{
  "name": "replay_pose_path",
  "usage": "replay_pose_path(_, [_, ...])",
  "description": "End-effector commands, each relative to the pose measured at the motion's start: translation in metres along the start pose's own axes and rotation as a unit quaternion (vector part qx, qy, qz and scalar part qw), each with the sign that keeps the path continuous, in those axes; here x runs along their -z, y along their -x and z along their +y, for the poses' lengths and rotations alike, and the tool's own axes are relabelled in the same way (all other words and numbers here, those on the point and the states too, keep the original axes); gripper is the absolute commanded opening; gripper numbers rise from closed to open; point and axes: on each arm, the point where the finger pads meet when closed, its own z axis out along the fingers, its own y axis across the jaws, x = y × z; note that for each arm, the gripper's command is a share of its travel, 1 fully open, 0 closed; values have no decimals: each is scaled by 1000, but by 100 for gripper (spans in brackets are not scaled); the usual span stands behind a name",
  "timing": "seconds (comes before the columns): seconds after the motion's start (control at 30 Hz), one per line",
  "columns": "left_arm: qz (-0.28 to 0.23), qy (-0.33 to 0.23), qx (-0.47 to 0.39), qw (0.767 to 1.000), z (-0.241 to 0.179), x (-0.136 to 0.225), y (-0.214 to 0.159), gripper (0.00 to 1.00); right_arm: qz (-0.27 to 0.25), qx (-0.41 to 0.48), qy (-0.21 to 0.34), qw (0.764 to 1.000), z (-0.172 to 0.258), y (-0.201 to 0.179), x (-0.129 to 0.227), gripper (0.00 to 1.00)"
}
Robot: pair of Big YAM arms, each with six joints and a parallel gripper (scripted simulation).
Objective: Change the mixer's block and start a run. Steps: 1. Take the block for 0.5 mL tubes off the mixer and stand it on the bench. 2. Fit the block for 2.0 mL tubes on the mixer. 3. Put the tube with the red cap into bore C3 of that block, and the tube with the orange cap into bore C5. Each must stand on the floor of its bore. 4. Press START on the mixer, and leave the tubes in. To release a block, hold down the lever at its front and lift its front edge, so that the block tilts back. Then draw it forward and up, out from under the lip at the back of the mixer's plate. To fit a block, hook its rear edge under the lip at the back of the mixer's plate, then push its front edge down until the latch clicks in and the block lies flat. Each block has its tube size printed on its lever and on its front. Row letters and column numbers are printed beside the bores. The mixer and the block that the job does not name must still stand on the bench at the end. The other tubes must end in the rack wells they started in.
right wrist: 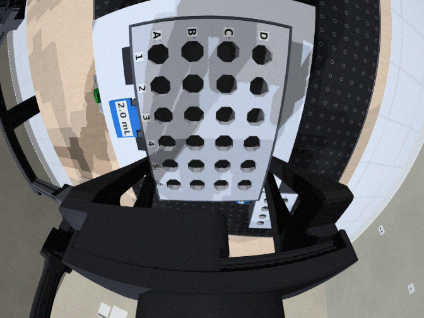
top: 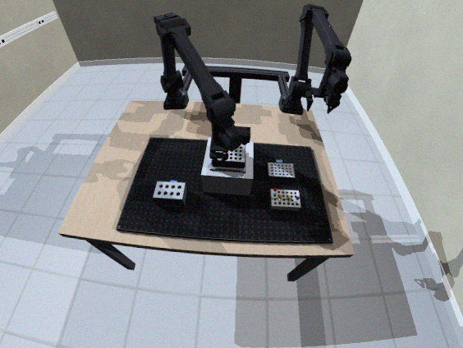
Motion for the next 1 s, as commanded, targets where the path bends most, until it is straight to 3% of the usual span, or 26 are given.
replay_pose_path(0.0, [-19,-1,-2,1000,-1,17,14,100,-22,4,-36,999,-26,13,41,0])
replay_pose_path(0.97, [-16,-1,-3,1000,-1,15,12,100,-22,-29,-60,998,-45,6,36,0])
